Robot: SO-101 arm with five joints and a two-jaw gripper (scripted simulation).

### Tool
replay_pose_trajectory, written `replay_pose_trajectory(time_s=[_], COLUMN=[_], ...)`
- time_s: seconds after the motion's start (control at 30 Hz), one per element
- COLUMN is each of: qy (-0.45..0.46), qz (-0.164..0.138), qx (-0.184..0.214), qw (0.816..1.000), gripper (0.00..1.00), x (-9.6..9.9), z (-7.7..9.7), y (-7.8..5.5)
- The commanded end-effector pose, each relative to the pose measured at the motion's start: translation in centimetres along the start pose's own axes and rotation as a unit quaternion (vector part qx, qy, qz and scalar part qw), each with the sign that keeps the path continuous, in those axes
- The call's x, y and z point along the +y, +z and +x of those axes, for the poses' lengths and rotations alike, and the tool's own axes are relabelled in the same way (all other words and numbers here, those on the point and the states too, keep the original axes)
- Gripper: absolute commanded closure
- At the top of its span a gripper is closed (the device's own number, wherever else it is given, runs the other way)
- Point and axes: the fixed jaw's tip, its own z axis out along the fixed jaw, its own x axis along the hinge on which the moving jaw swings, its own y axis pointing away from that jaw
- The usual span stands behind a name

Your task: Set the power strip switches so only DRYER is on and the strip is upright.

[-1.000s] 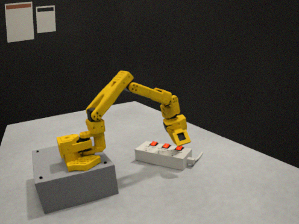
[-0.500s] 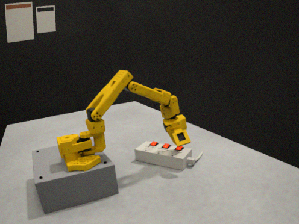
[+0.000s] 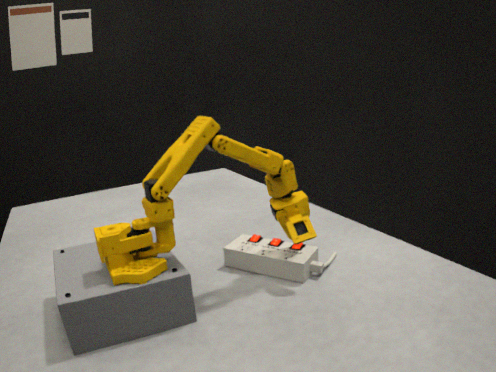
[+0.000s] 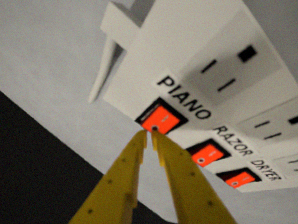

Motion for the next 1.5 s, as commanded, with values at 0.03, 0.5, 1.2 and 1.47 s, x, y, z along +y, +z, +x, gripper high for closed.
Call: replay_pose_trajectory(time_s=[0.03,0.5,1.2,1.47], qy=[0.001,0.002,0.003,0.003], qz=[0.022,0.022,0.022,0.022], qx=[-0.010,-0.010,-0.011,-0.011], qw=[1.000,1.000,1.000,1.000], gripper=[1.00,1.00,1.00,1.00], x=[-1.05,-1.29,-1.79,-1.95], z=[-0.78,-0.89,-1.14,-1.22], y=[0.98,1.20,1.67,1.80])
